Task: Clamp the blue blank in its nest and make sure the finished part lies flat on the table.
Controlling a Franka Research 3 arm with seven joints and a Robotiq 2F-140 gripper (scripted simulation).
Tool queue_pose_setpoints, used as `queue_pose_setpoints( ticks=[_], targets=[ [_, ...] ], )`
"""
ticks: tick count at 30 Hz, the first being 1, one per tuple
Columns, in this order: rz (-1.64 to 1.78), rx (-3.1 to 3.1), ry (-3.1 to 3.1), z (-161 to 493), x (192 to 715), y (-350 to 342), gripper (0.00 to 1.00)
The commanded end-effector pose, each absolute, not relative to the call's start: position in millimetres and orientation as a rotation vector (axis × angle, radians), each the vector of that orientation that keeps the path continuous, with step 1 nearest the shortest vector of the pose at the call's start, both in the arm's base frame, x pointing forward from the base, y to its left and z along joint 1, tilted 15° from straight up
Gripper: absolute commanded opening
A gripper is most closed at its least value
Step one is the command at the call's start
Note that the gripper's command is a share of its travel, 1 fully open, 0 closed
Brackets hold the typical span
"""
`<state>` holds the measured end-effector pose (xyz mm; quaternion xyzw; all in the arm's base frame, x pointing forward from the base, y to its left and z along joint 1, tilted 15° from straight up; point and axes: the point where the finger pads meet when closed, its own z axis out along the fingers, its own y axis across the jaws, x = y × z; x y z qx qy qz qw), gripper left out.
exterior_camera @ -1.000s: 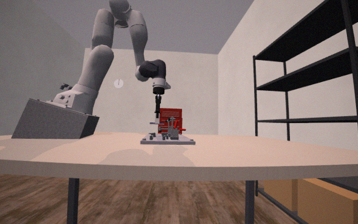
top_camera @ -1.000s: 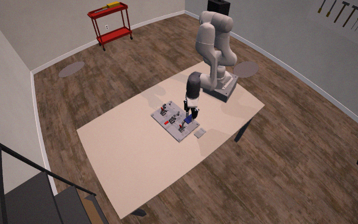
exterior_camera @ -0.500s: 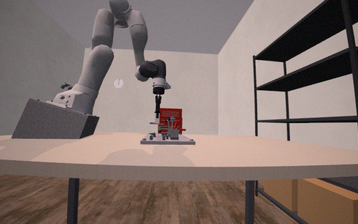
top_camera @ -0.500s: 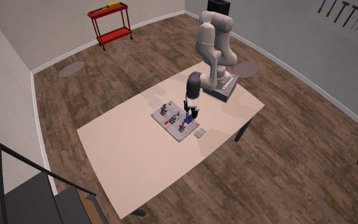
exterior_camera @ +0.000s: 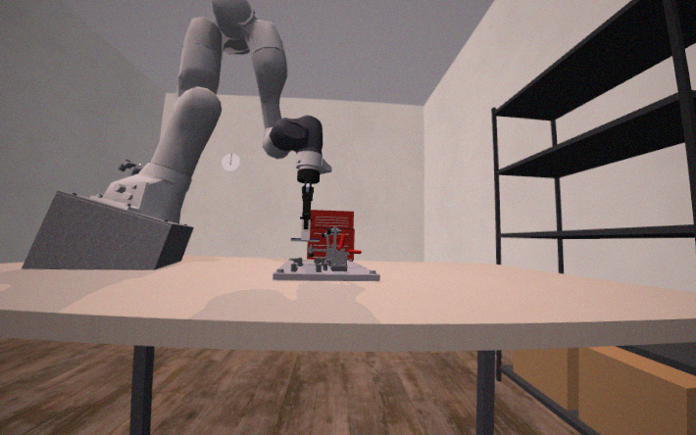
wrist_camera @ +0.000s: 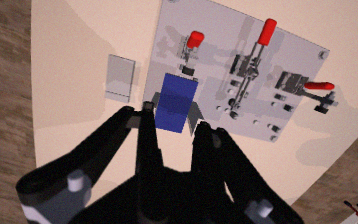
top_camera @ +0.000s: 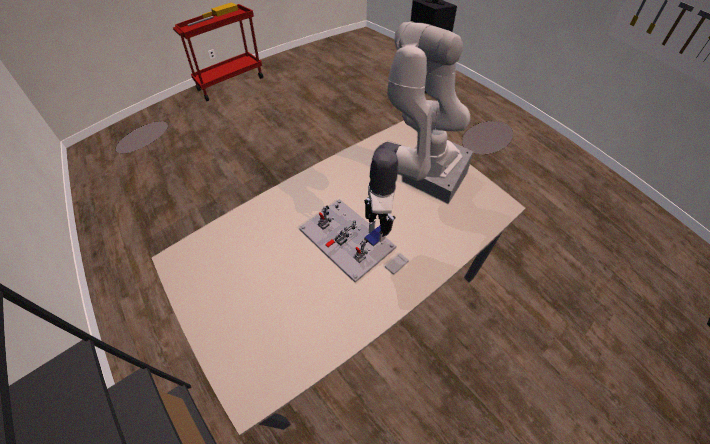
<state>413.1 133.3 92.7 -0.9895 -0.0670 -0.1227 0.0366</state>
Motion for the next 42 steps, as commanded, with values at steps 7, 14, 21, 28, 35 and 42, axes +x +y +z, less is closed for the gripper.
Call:
queue_pose_setpoints(
  ticks=[7,14,21,28,35,42],
  targets=[
    [-0.378,-3.038,-0.211,92.5,412.4,134.7,0.0],
    [-0.378,-3.038,-0.211,92.5,412.4,134.7,0.0],
    [-0.378,-3.038,-0.211,92.5,412.4,134.7,0.0],
    [-0.378,-3.038,-0.212,92.5,412.4,134.7,0.0],
    [-0.379,-3.038,-0.216,92.5,412.4,134.7,0.0],
    [-0.379,-3.038,-0.216,87.9,413.8,135.0,0.0]
  ],
)
